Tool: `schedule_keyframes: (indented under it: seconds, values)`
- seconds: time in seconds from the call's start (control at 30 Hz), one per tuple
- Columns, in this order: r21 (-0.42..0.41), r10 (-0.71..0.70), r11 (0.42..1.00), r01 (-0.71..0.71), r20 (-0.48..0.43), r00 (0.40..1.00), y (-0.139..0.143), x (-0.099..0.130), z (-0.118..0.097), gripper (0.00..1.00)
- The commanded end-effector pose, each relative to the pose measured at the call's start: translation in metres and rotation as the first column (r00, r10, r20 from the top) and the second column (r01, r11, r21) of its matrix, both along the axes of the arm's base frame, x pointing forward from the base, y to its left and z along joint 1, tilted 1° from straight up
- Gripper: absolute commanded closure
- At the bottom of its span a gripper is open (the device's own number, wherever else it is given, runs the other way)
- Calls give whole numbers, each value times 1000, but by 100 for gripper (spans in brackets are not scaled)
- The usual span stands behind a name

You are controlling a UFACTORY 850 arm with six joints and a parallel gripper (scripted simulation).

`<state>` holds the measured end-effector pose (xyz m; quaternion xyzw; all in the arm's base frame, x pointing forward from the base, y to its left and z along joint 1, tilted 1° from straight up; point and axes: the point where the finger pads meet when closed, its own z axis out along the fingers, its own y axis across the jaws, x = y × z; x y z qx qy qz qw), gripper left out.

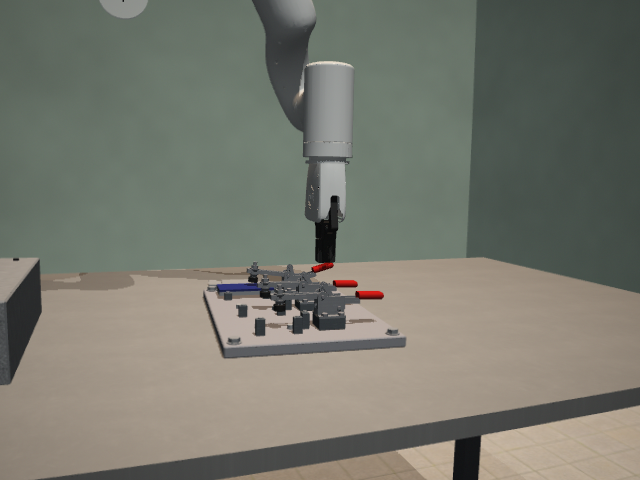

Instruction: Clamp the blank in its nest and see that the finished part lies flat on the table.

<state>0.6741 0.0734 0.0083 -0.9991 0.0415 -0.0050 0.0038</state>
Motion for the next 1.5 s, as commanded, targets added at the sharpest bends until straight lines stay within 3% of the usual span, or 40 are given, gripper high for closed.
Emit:
schedule_keyframes:
  seconds: [0.0, 1.47]
  values:
    - [0, 0, 1000, 0, 2, 1000, 0, 1, 1, 100]
    - [0, 0, 1000, 0, 2, 1000, 0, 1, -5, 100]
